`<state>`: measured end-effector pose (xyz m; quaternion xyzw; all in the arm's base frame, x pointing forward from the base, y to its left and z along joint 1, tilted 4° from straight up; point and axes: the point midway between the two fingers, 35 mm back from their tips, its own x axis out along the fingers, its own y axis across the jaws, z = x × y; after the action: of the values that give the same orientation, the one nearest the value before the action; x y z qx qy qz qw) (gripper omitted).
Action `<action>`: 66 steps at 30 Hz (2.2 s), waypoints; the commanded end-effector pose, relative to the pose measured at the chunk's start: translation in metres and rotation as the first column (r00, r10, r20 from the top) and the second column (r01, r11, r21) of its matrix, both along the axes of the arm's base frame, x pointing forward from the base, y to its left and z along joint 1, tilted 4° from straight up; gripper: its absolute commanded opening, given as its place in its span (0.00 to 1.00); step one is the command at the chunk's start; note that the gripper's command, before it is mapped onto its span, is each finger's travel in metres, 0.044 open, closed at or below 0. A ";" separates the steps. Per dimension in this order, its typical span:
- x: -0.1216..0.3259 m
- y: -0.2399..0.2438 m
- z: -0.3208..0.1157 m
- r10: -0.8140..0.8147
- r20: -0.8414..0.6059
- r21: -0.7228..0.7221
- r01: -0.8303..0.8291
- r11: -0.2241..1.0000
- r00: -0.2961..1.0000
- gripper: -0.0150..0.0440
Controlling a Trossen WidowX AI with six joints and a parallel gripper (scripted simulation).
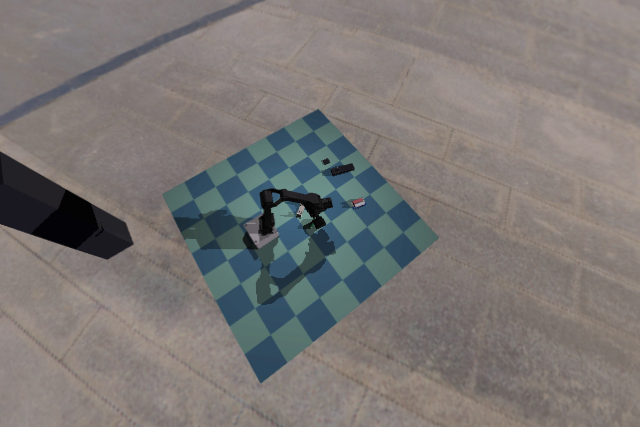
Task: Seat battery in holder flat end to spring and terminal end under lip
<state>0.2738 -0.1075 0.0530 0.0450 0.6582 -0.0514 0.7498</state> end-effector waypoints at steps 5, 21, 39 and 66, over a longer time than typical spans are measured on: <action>-0.012 0.000 -0.034 0.546 -0.045 -0.036 -0.548 0.836 0.837 0.65; -0.011 0.000 -0.038 0.546 -0.045 -0.036 -0.548 0.836 0.837 0.65; -0.008 0.000 -0.067 0.546 -0.045 -0.036 -0.548 0.836 0.837 0.65; -0.008 0.001 -0.084 0.546 -0.045 -0.036 -0.548 0.836 0.837 0.37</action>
<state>0.2666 -0.1068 -0.0298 -0.1629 0.6536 0.1483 0.7241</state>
